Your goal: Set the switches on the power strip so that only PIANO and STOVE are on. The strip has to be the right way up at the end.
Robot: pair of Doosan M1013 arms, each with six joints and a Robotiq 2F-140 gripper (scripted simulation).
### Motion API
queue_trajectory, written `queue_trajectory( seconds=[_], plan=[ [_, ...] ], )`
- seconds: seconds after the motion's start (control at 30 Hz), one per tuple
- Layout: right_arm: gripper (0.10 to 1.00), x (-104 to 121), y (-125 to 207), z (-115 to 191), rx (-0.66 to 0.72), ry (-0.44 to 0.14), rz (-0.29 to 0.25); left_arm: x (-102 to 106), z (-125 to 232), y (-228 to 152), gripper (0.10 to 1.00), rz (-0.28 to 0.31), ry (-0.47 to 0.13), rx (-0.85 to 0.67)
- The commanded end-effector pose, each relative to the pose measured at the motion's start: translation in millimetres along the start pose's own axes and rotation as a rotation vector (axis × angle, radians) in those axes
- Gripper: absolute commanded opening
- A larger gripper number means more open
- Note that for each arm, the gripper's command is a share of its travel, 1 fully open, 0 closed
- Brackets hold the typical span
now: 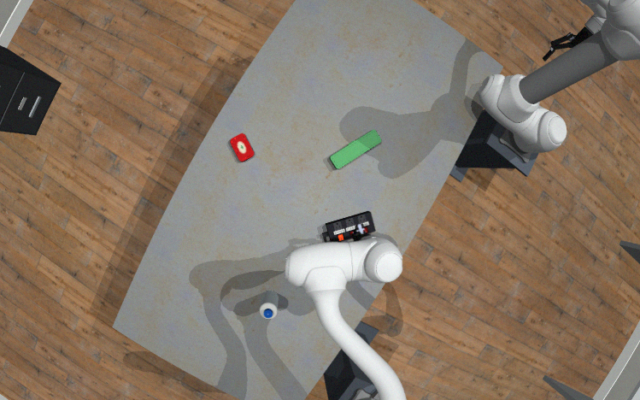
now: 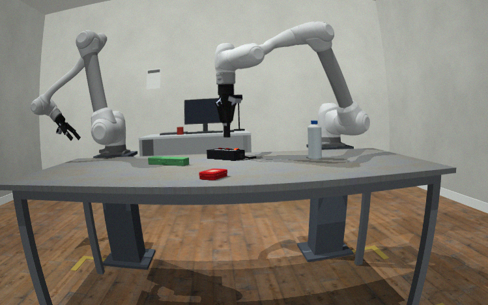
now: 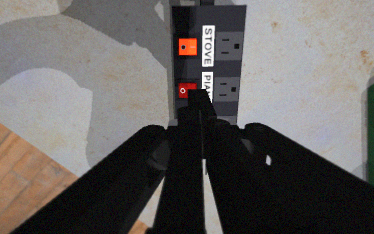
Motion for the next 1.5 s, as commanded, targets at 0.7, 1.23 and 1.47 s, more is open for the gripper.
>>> queue_trajectory(
  seconds=[0.7,1.23,1.47],
  plan=[
    [1.000,-0.5,-0.1,0.0,0.000,0.001,0.000,7.1,0.1,0.6,0.099,0.001,0.000,0.000],
    [1.000,-0.5,-0.1,0.0,0.000,0.001,0.000,24.9,0.4,1.2,0.099,0.001,0.000,0.000],
    [1.000,-0.5,-0.1,0.0,0.000,0.001,0.000,33.6,0.5,1.5,0.099,0.001,0.000,0.000]
  ],
)
Point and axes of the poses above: on each arm, the point where the finger pads meet when closed, its own x axis out along the fingers, its own y axis across the jaws, z = x × y, the point moved 1 cm from there along -x, back along the fingers, and after that the axes turned 11 degrees about -x, right-handed, at the moved point
